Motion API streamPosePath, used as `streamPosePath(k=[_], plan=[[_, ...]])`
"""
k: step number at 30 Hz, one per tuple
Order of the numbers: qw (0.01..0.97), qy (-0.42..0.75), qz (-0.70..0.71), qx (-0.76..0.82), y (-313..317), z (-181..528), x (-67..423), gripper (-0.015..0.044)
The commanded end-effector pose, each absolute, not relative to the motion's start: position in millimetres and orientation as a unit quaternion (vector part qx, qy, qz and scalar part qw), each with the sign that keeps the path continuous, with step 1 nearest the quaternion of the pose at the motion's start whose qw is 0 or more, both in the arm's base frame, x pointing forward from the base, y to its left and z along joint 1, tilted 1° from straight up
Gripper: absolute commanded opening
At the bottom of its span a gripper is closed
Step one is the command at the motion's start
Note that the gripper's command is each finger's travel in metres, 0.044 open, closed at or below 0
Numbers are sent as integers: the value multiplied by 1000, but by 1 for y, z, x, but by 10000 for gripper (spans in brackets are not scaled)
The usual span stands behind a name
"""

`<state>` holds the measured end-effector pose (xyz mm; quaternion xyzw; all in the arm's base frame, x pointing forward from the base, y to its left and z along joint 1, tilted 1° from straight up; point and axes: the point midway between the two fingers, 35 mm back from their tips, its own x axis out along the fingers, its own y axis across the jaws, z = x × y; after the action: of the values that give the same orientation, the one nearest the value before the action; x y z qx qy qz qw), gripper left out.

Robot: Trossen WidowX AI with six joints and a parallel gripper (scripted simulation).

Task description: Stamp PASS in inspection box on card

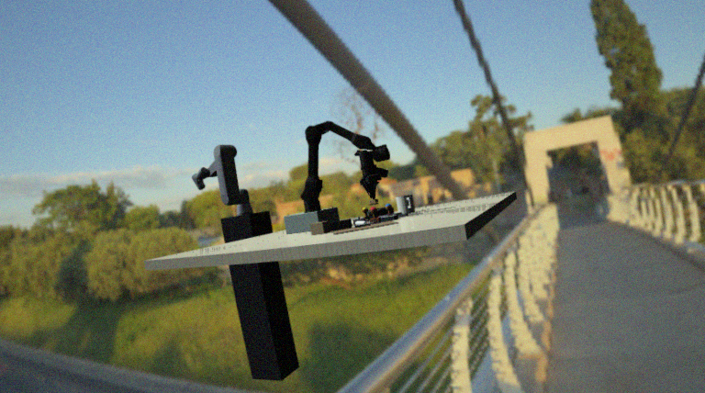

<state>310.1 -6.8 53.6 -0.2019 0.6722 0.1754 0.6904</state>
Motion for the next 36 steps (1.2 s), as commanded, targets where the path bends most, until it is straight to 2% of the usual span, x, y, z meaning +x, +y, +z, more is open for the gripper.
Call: streamPosePath(k=[1, 16, 36], plan=[[683, 662, 205, -231, -16, 54, 303, 0], [631, 614, 318, -351, -51, 50, 270, 0], [630, 613, 319, -353, -51, 39, 271, 0]])
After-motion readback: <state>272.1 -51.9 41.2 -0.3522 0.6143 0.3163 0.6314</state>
